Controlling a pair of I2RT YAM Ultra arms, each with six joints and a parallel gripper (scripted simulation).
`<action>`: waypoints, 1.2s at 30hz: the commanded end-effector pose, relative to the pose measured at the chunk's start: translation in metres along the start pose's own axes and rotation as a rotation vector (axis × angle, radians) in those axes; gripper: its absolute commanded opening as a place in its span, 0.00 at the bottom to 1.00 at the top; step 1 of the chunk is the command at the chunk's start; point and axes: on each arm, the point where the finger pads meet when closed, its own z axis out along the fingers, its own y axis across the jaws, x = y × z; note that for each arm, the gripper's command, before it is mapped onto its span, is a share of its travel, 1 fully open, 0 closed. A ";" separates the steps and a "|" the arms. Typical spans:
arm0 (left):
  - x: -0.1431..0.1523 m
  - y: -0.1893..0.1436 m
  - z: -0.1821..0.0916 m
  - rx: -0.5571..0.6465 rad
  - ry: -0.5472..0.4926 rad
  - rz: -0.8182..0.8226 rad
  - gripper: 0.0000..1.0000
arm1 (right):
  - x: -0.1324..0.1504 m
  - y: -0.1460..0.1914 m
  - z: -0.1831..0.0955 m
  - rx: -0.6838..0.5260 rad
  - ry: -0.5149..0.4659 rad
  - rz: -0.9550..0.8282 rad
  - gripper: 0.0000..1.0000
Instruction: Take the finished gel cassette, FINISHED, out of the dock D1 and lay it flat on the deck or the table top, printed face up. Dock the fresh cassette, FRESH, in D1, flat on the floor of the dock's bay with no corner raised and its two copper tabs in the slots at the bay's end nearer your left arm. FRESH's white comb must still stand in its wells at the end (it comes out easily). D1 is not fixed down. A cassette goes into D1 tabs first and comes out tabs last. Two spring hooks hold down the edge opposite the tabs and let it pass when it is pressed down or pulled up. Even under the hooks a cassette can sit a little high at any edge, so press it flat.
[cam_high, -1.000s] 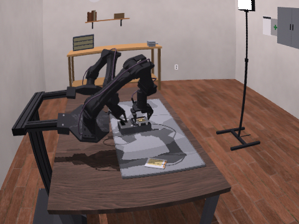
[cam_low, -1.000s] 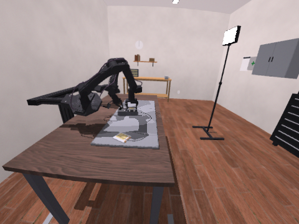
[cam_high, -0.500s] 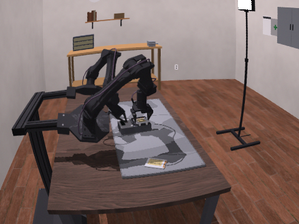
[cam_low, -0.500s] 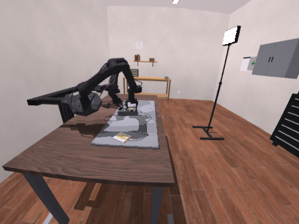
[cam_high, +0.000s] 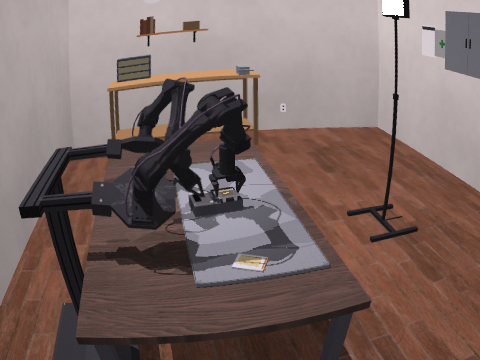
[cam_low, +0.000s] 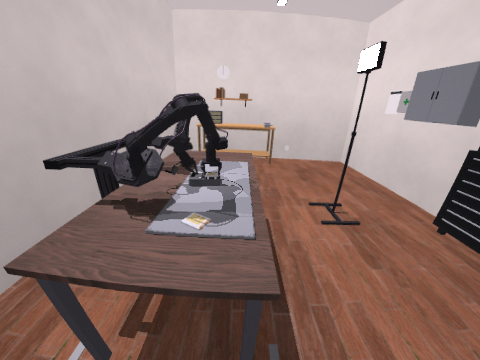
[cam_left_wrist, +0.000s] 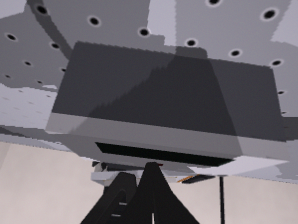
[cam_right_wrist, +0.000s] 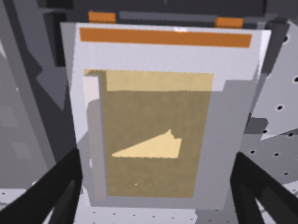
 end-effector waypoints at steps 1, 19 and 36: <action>-0.059 -0.041 0.022 0.085 -0.150 0.123 0.00 | -0.016 0.007 0.000 -0.020 -0.025 -0.025 0.00; -0.059 -0.041 0.022 0.085 -0.150 0.123 0.00 | -0.019 0.007 0.000 -0.020 -0.025 -0.025 0.00; -0.059 -0.041 0.022 0.085 -0.150 0.123 0.00 | -0.020 0.006 0.002 -0.023 -0.033 -0.023 0.00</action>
